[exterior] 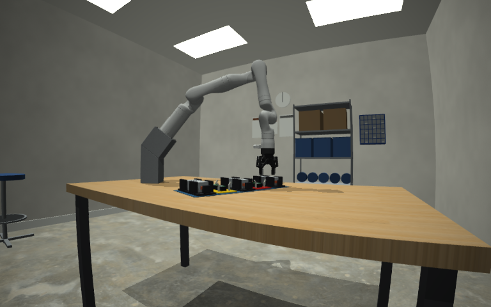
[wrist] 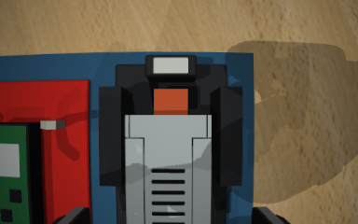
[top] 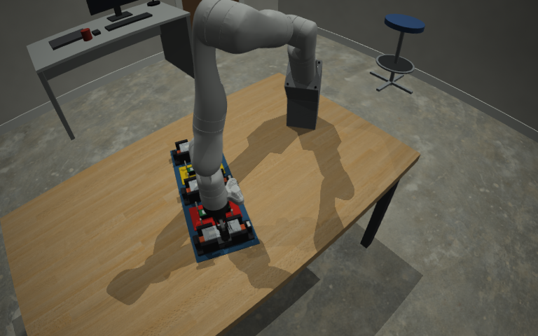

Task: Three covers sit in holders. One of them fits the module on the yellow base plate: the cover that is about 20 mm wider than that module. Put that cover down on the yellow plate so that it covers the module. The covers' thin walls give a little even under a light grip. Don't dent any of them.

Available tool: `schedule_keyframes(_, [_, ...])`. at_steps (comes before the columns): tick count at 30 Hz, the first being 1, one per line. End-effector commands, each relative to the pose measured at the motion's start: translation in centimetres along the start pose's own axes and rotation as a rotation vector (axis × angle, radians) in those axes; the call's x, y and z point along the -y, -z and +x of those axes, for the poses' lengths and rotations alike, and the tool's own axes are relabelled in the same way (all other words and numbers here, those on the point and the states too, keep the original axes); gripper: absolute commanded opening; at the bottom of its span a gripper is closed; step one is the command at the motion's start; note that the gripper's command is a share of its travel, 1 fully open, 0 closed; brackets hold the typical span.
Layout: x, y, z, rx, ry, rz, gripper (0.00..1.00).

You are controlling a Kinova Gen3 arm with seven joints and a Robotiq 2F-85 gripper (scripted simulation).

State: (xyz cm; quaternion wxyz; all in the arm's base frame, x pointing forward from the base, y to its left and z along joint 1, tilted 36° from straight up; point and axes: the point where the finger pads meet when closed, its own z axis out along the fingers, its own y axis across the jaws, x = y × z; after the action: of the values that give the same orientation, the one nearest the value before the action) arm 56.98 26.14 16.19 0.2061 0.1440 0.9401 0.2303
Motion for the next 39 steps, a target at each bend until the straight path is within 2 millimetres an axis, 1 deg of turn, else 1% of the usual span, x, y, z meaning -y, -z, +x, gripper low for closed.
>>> schedule_keyframes(1, [-0.09,0.0,-0.37,0.006,0.001,-0.002,1.0])
schedule_keyframes(8, [-0.09,-0.05,-0.14,0.003,0.0,-0.002,1.0])
schedule_keyframes(17, [-0.04,-0.97,-0.24,0.006,0.001,-0.002,1.0])
schedule_keyframes(24, [-0.04,-0.97,-0.24,0.006,0.001,-0.002,1.0])
schedule_keyframes(25, [0.0,-0.88,0.02,0.001,-0.001,0.0,1.0])
schedule_keyframes(39, [-0.04,-0.97,-0.23,0.006,0.001,-0.002,1.0])
